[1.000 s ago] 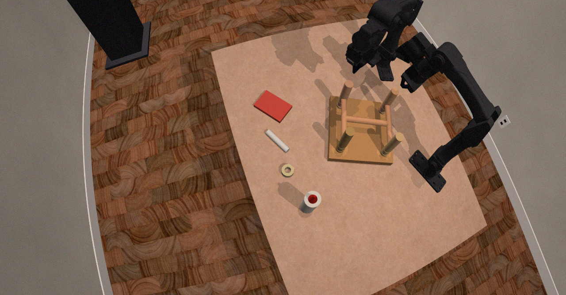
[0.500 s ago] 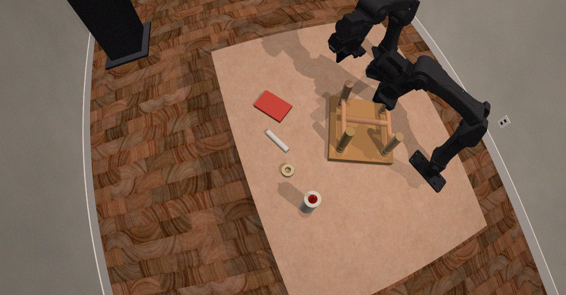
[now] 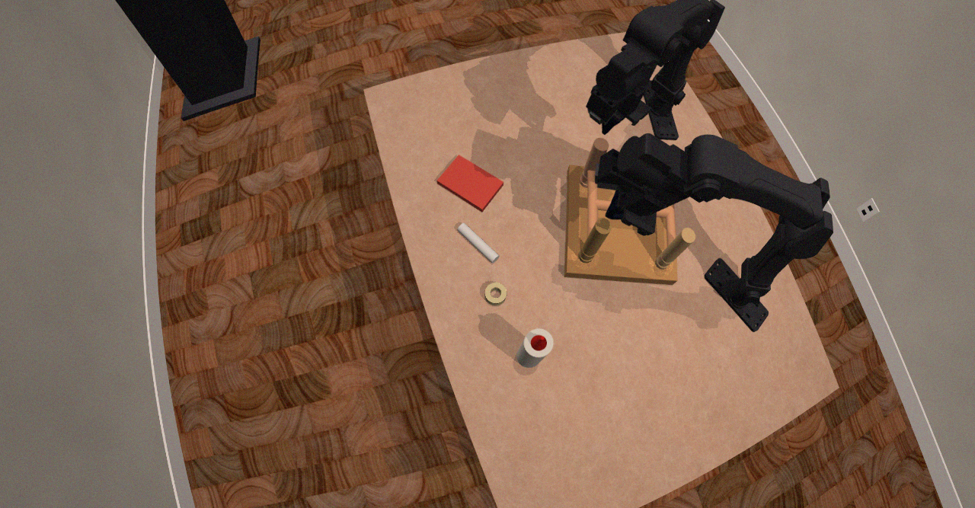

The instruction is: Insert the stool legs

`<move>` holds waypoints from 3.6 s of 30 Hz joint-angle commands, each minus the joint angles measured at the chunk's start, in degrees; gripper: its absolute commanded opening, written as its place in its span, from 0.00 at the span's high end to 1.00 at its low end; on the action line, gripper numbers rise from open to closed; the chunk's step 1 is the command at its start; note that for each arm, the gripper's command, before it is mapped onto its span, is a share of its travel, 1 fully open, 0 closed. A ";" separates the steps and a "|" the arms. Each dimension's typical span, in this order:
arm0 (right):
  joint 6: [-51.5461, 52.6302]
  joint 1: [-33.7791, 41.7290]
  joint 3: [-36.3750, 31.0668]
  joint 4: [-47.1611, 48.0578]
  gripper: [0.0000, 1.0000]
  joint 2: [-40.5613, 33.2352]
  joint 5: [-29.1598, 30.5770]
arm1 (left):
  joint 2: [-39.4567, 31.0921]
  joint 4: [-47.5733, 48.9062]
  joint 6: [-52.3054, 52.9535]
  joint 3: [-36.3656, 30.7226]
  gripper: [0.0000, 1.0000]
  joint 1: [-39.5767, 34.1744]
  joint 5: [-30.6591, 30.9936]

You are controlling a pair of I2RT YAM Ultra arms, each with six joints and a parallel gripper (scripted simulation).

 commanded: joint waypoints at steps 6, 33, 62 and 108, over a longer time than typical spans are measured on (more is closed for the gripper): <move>-0.17 1.03 -0.79 1.37 1.00 0.82 -0.45 | -0.57 -0.03 -0.50 2.25 1.00 0.97 -0.86; -0.08 0.43 0.62 0.64 1.00 -1.77 0.00 | -4.21 8.19 -0.21 -9.70 1.00 -0.31 -0.03; -0.12 -0.21 -10.82 8.98 1.00 -4.78 -0.28 | -4.24 8.27 -0.20 -10.23 1.00 -0.33 -0.21; -0.12 -0.25 -11.46 9.11 1.00 -4.80 -0.31 | -2.84 -2.91 -0.26 -0.33 1.00 0.59 -0.48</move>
